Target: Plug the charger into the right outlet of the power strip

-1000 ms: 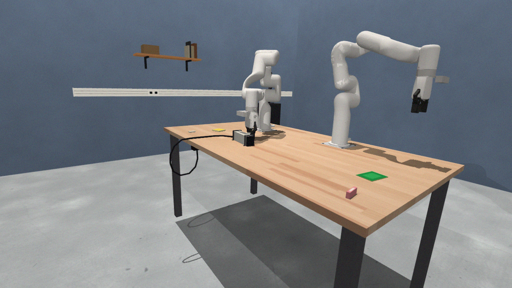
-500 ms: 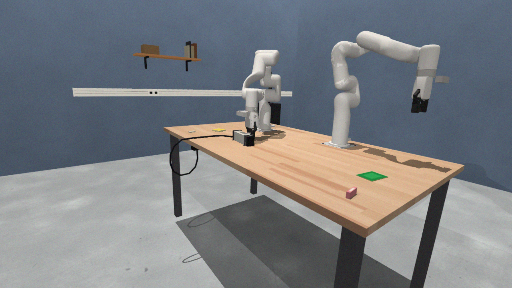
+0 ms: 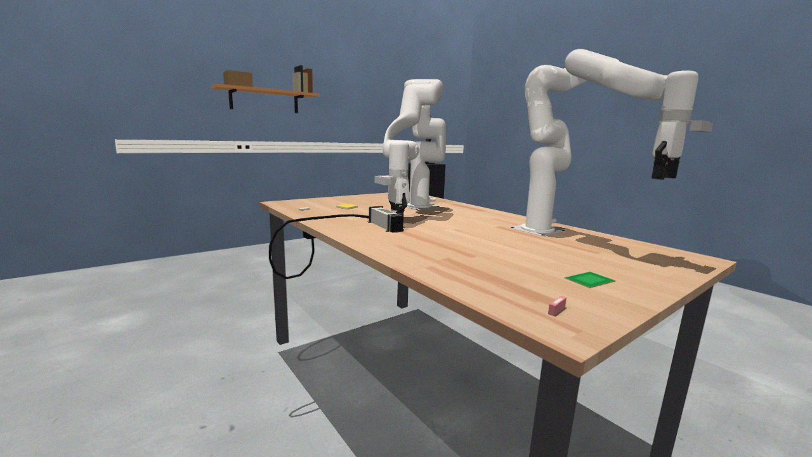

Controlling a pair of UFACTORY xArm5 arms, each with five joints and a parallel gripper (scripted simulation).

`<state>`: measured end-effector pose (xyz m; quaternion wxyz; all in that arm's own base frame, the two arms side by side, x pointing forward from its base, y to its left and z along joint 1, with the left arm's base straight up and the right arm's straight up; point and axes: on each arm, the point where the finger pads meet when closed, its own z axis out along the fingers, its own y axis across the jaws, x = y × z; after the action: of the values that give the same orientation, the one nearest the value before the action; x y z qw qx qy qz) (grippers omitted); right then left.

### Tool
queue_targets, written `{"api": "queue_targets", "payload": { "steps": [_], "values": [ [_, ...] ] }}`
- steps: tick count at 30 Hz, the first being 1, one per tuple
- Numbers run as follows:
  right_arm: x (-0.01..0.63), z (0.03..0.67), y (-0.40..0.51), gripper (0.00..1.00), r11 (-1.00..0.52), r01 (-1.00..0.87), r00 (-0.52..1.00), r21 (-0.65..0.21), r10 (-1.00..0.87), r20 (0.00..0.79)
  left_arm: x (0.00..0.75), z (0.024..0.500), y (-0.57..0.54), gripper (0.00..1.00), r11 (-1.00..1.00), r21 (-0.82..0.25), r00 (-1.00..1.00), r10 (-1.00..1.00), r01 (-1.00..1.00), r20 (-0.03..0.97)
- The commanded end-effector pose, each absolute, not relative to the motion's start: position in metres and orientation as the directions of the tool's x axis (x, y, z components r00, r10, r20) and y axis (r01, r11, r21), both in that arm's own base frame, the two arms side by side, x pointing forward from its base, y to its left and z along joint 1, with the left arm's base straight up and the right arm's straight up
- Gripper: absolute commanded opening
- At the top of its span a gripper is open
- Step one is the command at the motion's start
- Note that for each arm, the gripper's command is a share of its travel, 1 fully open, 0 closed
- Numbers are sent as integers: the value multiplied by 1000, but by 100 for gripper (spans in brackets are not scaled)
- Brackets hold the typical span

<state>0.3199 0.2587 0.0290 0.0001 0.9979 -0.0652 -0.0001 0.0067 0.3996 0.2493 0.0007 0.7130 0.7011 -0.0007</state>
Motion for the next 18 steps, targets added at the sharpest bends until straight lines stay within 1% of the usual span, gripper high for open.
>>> {"api": "queue_targets", "payload": {
  "steps": [1,18],
  "values": [
    [321,30,259,0,-991,-130,991,-1,-130,1,7,250,400,100,-17,0,17,1000,1000,0],
    [326,30,258,0,-991,-130,991,-1,-130,1,7,250,400,100,-17,0,17,1000,1000,0]
  ]
}}
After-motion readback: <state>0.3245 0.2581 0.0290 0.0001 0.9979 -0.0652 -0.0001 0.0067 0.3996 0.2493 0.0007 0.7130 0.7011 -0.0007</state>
